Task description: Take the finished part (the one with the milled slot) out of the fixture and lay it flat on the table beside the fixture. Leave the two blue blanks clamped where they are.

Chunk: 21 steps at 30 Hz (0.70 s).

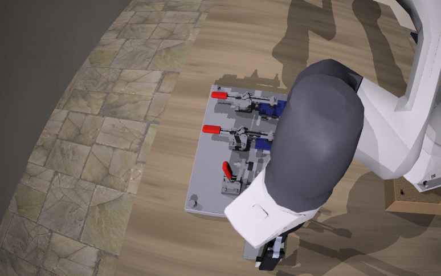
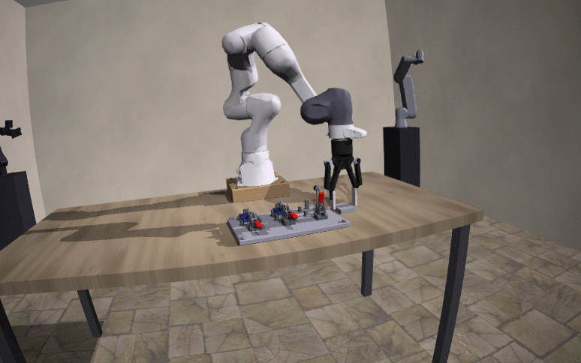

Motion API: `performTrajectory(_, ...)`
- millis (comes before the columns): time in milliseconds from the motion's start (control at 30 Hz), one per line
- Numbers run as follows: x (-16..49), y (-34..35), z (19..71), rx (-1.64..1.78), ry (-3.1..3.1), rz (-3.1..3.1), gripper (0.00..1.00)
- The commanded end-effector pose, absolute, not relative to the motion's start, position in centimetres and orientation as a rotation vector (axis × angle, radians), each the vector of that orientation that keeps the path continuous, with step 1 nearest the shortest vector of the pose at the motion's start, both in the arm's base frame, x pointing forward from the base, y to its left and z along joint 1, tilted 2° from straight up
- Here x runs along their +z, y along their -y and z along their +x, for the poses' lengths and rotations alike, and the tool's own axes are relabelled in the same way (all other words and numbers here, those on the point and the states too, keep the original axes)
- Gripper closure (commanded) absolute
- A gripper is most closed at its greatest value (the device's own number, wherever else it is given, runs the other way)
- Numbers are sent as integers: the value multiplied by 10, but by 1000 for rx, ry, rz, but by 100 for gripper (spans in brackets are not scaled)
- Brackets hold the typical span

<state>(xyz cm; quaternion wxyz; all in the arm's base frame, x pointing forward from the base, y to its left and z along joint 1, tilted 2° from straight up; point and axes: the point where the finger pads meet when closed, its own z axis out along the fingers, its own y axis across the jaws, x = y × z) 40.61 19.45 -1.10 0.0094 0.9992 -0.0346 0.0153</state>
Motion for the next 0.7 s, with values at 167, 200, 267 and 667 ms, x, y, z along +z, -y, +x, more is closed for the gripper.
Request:
performTrajectory(167, 4, -194, 406, 48, 106, 3120, 46)
performTrajectory(200, 8, -194, 406, 48, 106, 3120, 46)
performTrajectory(267, 16, -194, 406, 48, 106, 3120, 46)
performTrajectory(667, 52, -195, 405, 48, 106, 3120, 46)
